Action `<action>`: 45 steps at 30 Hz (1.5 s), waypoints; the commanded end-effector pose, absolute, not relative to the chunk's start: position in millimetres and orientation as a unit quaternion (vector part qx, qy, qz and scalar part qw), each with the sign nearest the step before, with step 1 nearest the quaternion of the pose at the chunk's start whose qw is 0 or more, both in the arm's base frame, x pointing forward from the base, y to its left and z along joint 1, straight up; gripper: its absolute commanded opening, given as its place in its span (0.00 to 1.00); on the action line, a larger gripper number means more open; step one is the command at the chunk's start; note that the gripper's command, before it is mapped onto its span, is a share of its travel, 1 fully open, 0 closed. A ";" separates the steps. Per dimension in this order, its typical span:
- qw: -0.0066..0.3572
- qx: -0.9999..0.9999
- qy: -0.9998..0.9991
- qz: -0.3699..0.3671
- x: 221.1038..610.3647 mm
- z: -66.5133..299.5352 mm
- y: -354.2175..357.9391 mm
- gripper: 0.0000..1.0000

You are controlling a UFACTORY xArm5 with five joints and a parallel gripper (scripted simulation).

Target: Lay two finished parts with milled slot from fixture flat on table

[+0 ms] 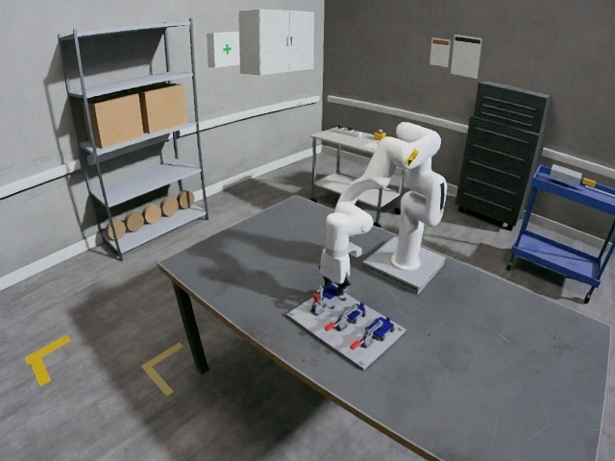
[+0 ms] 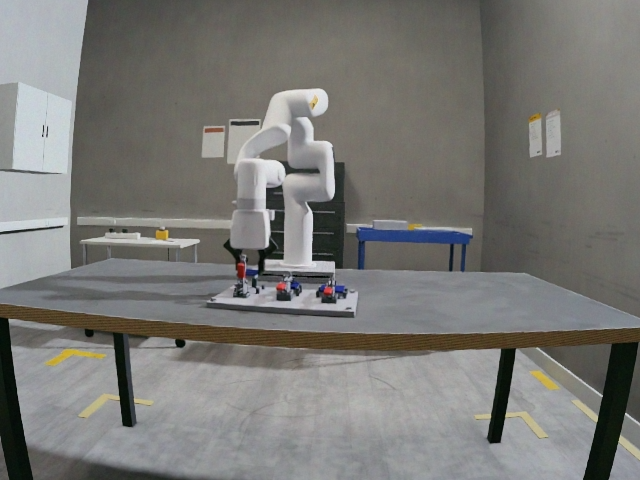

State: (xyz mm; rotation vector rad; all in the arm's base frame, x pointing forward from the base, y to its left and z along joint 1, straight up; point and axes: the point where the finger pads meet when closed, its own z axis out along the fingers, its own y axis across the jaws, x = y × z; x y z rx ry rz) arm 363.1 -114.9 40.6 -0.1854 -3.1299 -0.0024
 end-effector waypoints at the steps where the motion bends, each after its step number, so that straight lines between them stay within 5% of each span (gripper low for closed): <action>1: 0.001 -0.059 -0.998 0.000 364.7 42.9 -115.4 0.00; 45: 0.000 -0.059 -0.998 0.000 357.2 75.9 -114.3 0.00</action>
